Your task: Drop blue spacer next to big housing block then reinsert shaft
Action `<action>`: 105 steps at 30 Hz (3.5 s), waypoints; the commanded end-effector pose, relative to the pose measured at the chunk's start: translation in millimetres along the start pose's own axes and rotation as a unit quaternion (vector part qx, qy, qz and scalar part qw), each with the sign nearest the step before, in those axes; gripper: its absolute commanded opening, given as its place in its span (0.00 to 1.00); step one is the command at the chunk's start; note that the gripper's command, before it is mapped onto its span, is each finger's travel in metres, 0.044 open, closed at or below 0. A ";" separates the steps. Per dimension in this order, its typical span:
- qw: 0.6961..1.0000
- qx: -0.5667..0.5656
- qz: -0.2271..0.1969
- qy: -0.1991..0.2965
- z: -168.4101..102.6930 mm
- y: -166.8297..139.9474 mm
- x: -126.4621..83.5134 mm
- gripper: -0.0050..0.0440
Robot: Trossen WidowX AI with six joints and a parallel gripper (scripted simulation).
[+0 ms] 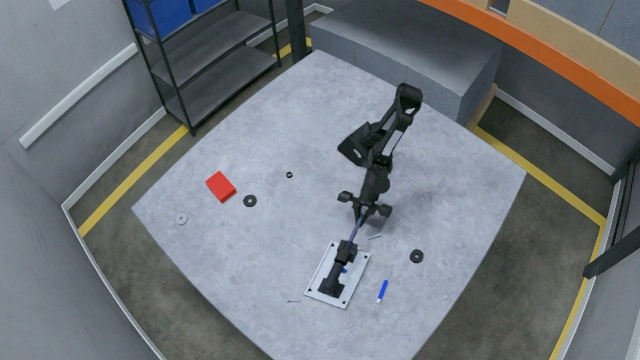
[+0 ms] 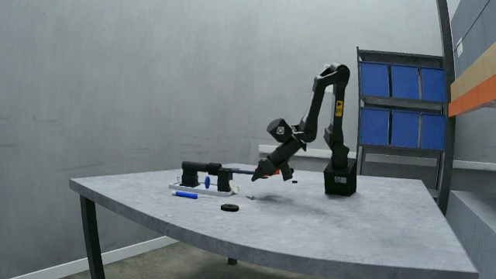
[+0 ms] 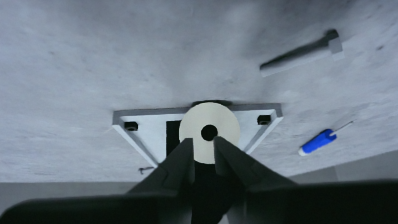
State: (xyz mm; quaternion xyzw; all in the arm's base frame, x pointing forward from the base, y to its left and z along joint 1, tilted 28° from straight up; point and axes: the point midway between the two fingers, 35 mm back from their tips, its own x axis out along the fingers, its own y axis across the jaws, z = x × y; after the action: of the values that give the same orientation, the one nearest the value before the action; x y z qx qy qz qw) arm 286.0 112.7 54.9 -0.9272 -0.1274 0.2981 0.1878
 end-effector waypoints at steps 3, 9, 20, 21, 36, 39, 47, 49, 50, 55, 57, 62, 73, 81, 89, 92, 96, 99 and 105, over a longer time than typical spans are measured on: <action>1.000 -0.001 -0.004 0.013 -10.6 -2.2 1.9 0.00; 1.000 0.002 -0.002 0.016 -10.2 -2.5 -1.8 0.00; 1.000 0.001 -0.003 0.018 -13.6 -4.1 0.0 0.00; 1.000 0.001 -0.003 0.018 -13.6 -4.1 0.0 0.00; 1.000 0.001 -0.003 0.016 -10.8 -3.1 -1.8 0.00; 1.000 0.002 -0.002 0.016 -10.5 -2.9 -2.1 0.00; 1.000 0.001 -0.003 0.016 -11.4 -3.1 -1.4 0.00; 1.000 0.002 -0.002 0.016 -10.9 -2.8 -2.0 0.00; 1.000 0.002 -0.001 0.016 -9.9 -2.4 -2.4 0.00; 1.000 0.000 -0.003 0.016 -12.2 -2.5 0.0 0.00; 1.000 0.000 -0.003 0.015 -12.5 -2.5 1.0 0.00; 1.000 0.001 -0.002 0.016 -11.7 -2.9 -1.4 0.00; 1.000 0.000 -0.001 0.013 -12.2 -1.9 1.9 0.00; 1.000 0.001 -0.002 0.013 -9.9 -1.7 -0.9 0.00; 1.000 0.001 -0.004 0.018 -14.9 -4.4 0.0 0.00; 1.000 0.002 -0.001 0.016 -12.1 -2.8 -1.7 0.00; 1.000 0.001 -0.001 0.013 -10.3 -1.8 -0.7 0.00; 1.000 0.001 -0.001 0.014 -12.9 -2.2 1.4 0.00; 1.000 0.002 -0.001 0.016 -12.5 -2.8 -1.6 0.00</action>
State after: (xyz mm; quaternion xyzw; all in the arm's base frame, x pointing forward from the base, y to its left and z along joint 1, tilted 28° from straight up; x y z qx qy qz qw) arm 286.1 112.6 54.6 -0.9263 -0.1269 0.3015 0.1869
